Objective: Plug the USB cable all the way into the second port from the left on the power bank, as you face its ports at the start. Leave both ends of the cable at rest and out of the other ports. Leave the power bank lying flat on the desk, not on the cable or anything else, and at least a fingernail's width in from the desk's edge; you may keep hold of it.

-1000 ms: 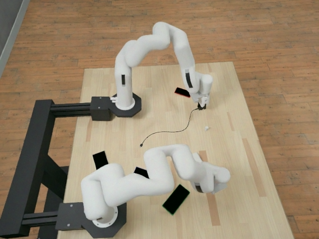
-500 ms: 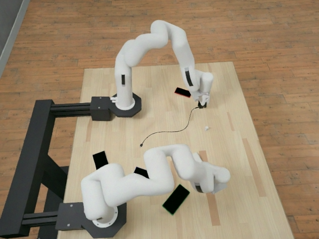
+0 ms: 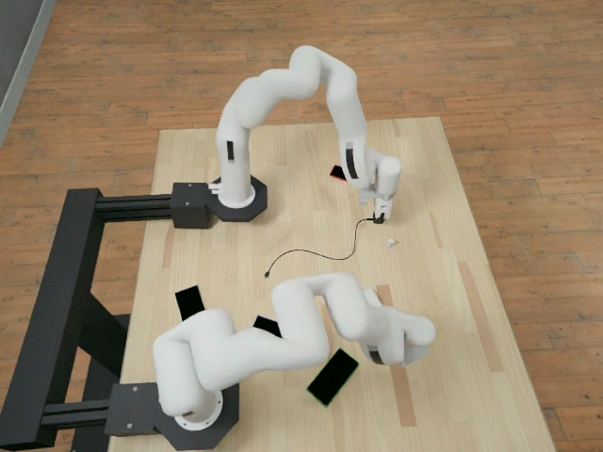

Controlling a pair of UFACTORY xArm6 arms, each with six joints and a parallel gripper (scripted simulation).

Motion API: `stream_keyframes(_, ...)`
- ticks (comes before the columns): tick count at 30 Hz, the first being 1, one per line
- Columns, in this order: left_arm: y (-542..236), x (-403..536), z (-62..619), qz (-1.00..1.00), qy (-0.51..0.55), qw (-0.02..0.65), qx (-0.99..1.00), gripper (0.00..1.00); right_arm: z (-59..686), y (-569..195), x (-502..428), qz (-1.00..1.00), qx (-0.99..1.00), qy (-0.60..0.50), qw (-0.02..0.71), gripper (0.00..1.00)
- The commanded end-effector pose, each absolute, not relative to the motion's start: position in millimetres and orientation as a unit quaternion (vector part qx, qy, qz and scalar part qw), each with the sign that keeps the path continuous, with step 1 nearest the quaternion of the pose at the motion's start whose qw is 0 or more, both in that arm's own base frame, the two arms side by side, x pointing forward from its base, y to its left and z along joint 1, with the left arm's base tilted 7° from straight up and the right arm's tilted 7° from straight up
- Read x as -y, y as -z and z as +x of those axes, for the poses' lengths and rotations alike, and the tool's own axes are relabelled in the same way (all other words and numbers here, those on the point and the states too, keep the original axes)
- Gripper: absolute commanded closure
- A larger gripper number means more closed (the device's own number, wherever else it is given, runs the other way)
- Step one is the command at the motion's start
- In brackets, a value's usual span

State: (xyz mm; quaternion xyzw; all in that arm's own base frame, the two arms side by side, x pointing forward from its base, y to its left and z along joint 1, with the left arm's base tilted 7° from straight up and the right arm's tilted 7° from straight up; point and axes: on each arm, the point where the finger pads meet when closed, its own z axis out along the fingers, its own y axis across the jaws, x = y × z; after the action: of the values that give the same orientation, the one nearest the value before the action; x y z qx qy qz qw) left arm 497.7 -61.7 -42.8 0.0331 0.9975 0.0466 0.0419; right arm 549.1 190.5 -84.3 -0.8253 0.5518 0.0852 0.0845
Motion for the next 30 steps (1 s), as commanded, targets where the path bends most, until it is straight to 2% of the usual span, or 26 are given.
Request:
stream_keyframes(1,50.8,98.9,488.3,0.122,-0.047,0.038,-0.991,1.00,551.0,82.0,-191.2,-0.826,-0.551,-0.084,0.086,1.00)
stream_keyframes(9,64.5,152.6,463.9,0.259,-0.051,0.030,-0.964,1.00,551.0,82.0,-191.2,-0.826,-0.551,-0.084,0.086,1.00)
stream_keyframes(30,82.1,225.2,415.9,0.457,-0.055,0.019,-0.887,1.00,551.0,82.0,-191.2,-0.826,-0.551,-0.084,0.086,1.00)
